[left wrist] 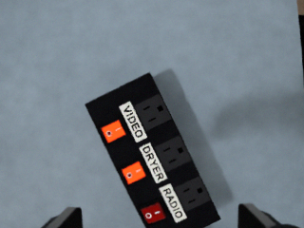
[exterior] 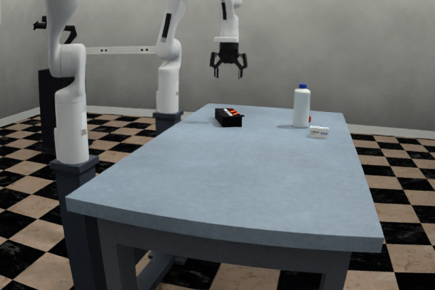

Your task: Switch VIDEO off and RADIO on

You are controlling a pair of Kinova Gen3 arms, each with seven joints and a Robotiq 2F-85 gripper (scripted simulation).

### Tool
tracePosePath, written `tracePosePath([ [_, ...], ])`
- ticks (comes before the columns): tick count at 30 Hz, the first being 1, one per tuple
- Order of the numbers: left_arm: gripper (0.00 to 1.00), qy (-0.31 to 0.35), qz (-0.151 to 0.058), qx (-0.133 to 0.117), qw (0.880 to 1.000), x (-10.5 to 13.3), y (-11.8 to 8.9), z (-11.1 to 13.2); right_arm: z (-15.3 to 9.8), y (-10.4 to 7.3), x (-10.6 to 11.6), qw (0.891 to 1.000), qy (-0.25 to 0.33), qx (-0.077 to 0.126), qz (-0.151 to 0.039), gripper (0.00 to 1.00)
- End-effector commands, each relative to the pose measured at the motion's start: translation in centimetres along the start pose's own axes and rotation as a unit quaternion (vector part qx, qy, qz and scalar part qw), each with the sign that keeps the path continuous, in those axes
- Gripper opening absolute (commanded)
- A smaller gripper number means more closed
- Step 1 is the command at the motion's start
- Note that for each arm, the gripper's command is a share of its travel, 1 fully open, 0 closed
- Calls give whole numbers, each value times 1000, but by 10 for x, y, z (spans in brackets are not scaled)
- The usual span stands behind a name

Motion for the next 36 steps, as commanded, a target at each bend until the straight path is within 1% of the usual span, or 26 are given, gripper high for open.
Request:
tracePosePath([
  [1,1000,18,-2,-2,1000,-1,0,-3,0,-1,0,1000,0,0,-1,1000],
  [7,1000,37,-2,-2,999,-3,2,-3,0,-1,0,1000,0,0,-1,1000],
  [12,1000,76,-5,-3,997,-3,4,-5,0,-1,0,1000,0,0,-1,1000],
  [17,1000,128,-9,-3,992,-4,7,-7,0,-1,0,1000,0,0,-1,1000],
  [21,1000,180,-12,-1,984,-5,10,-9,0,-1,0,1000,0,0,-1,1000],
  [23,1000,180,-12,-1,984,-5,10,-9,0,-1,0,1000,0,0,-1,1000],
  [27,1000,241,-16,0,970,-7,13,-11,0,-1,0,1000,0,0,-1,1000],
  [30,1000,291,-18,2,956,-8,16,-13,0,-1,0,1000,0,0,-1,1000],
  [33,1000,345,-20,4,938,-10,19,-14,0,-1,0,1000,0,0,-1,1000],
  [36,1000,400,-22,6,916,-12,23,-16,0,-1,0,1000,0,0,-1,1000],
])
Point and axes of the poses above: on each arm, the point where the finger pads meet when closed, its own y axis out along the fingers, its own z axis across the jaws, x = y × z, the point moved 6 cm from there along -y, back along the fingers, and after that the axes turned 14 degrees about -y, right-handed, at the moved point
